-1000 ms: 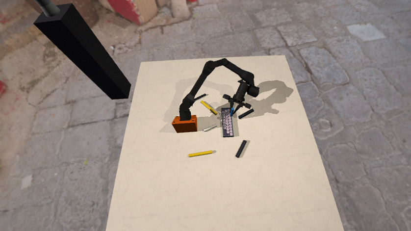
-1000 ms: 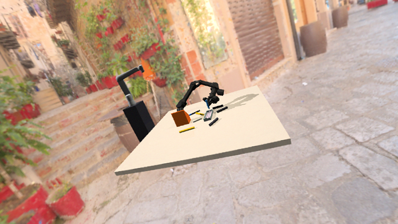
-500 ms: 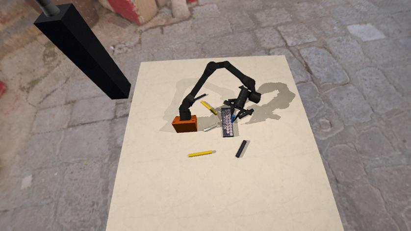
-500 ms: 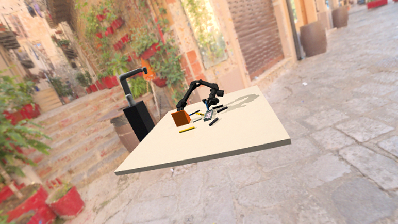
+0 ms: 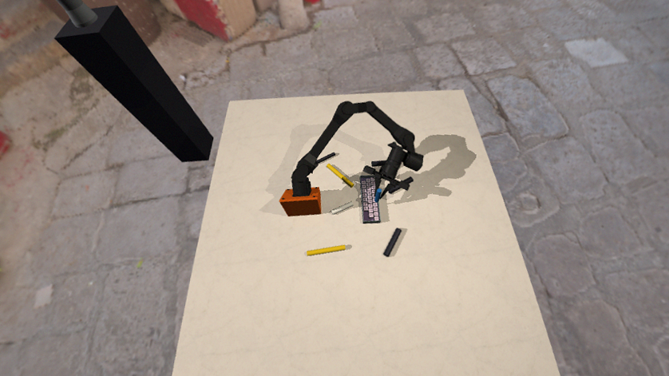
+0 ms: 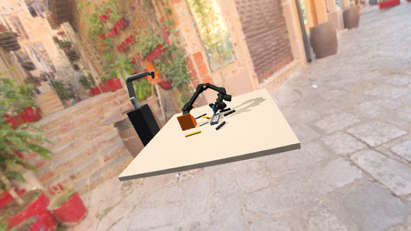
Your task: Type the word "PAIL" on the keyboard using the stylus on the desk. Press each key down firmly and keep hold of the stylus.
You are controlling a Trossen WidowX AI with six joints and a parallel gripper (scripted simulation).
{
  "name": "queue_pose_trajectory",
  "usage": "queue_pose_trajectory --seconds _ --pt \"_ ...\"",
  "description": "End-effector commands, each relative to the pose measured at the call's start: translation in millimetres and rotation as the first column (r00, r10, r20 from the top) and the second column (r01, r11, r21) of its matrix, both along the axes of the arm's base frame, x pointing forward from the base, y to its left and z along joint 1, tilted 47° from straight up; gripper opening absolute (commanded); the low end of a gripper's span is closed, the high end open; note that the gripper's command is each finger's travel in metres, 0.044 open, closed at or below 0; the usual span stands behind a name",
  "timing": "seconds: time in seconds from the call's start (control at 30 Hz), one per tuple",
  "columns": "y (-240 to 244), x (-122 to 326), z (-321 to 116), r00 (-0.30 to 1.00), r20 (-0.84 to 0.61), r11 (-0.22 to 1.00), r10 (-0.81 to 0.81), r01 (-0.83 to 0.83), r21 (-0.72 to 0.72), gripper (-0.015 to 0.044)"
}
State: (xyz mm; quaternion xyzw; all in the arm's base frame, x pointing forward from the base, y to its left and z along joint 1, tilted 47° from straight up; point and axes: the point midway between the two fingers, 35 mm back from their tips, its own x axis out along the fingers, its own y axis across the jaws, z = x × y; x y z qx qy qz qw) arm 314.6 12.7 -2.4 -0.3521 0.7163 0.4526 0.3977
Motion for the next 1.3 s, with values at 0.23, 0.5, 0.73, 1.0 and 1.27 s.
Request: queue_pose_trajectory --seconds 0.23,0.5,0.73,1.0,1.27 --pt "0.8 -0.8 -1.7 1.000 -0.002 1.000 -0.006 0.006 0.000 0.0081" --pt "2.4 -0.9 -2.1 1.000 -0.002 1.000 -0.006 0.006 0.000 0.0081" --pt "5.4 -1.0 -4.9 1.000 -0.002 1.000 -0.006 0.006 0.001 0.0081" --pt "8.0 -1.0 -7.3 1.000 -0.002 1.000 -0.006 0.006 0.001 0.0081" --pt "9.5 -1.0 -8.7 1.000 -0.002 1.000 -0.006 0.006 0.001 0.0081"
